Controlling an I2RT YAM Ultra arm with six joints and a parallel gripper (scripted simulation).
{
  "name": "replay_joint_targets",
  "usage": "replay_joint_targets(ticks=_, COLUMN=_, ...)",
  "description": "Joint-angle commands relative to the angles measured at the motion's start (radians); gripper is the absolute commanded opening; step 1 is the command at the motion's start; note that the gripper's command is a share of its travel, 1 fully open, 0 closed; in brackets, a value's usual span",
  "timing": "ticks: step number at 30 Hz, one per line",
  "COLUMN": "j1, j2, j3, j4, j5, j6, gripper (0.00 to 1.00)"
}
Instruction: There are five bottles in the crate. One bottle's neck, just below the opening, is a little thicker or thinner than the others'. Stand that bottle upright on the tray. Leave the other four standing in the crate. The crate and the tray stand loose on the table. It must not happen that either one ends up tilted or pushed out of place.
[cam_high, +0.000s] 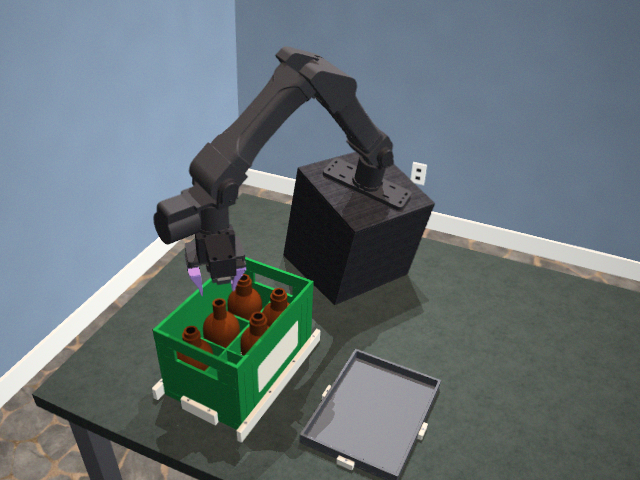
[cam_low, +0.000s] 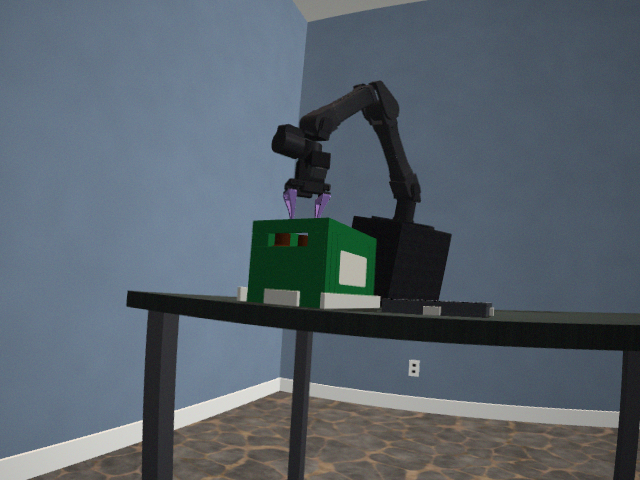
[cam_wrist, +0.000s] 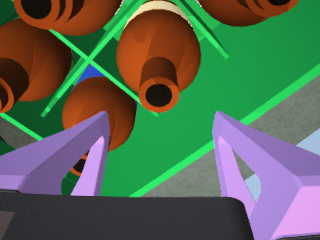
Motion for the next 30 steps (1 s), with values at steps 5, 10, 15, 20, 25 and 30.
replay_joint_targets(ticks=5, j1=-0.023, j2=-0.060, j3=0.062, j4=-0.094, j5=-0.013, j6=-0.019, gripper=0.61)
replay_joint_targets(ticks=10, j1=-0.027, j2=-0.073, j3=0.076, j4=-0.123, j5=-0.013, j6=-0.024, gripper=0.61)
replay_joint_targets(ticks=15, j1=-0.028, j2=-0.076, j3=0.081, j4=-0.132, j5=-0.013, j6=-0.025, gripper=0.61)
replay_joint_targets(ticks=20, j1=-0.028, j2=-0.064, j3=0.084, j4=-0.137, j5=-0.013, j6=-0.025, gripper=0.61)
replay_joint_targets(ticks=25, j1=-0.028, j2=-0.064, j3=0.084, j4=-0.137, j5=-0.013, j6=-0.026, gripper=0.61)
replay_joint_targets(ticks=30, j1=-0.028, j2=-0.064, j3=0.085, j4=-0.137, j5=-0.013, j6=-0.025, gripper=0.00)
